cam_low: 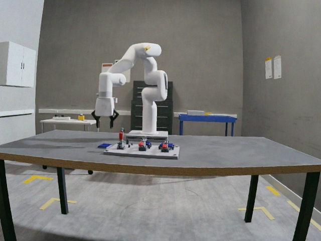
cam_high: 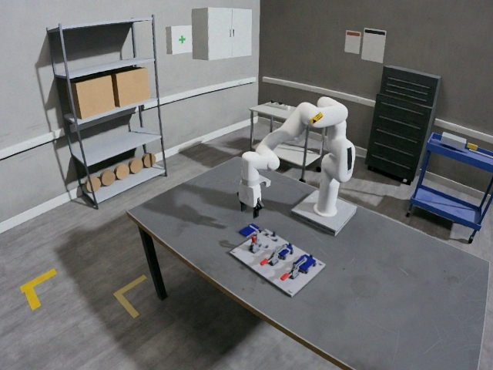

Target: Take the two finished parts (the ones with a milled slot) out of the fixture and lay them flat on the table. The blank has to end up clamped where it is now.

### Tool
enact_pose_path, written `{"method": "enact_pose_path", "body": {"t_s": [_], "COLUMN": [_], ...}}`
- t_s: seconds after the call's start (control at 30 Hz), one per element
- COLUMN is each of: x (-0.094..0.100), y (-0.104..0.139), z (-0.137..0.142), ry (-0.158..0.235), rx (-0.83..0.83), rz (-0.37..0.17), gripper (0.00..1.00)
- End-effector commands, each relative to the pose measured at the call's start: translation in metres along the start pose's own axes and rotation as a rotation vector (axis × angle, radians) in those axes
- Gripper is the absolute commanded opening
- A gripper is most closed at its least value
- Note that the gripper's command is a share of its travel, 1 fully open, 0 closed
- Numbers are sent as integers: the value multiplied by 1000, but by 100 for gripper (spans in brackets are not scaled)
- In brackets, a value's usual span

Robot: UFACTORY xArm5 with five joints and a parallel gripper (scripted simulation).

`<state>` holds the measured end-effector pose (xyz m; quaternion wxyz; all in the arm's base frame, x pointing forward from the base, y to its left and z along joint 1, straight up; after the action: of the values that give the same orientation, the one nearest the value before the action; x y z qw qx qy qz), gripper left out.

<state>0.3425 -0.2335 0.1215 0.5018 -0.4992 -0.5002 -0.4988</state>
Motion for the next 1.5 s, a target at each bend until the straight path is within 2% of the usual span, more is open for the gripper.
{"method": "enact_pose_path", "body": {"t_s": [0.0,0.53,0.57,0.8,1.0,1.07,1.3,1.47], "x": [4,5,5,16,45,45,82,95], "y": [1,1,1,1,1,1,1,1], "z": [0,0,0,0,0,0,0,0], "ry": [-1,-2,-2,-2,-2,-2,-2,-2], "rx": [0,0,0,0,0,0,0,0], "rz": [-2,-2,-2,-2,-2,-2,-2,-2], "gripper": [82,82,48,48,48,48,48,48]}}
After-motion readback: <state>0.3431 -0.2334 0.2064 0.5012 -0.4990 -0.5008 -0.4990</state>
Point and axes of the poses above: the point where the finger pads meet when closed, its own x axis back along the fingers, its own z axis across the jaws, y = z × x, the point moved 4 cm from there along x, back along the fingers, and after that the axes turned 7 degrees about x, right-handed, at the moved point
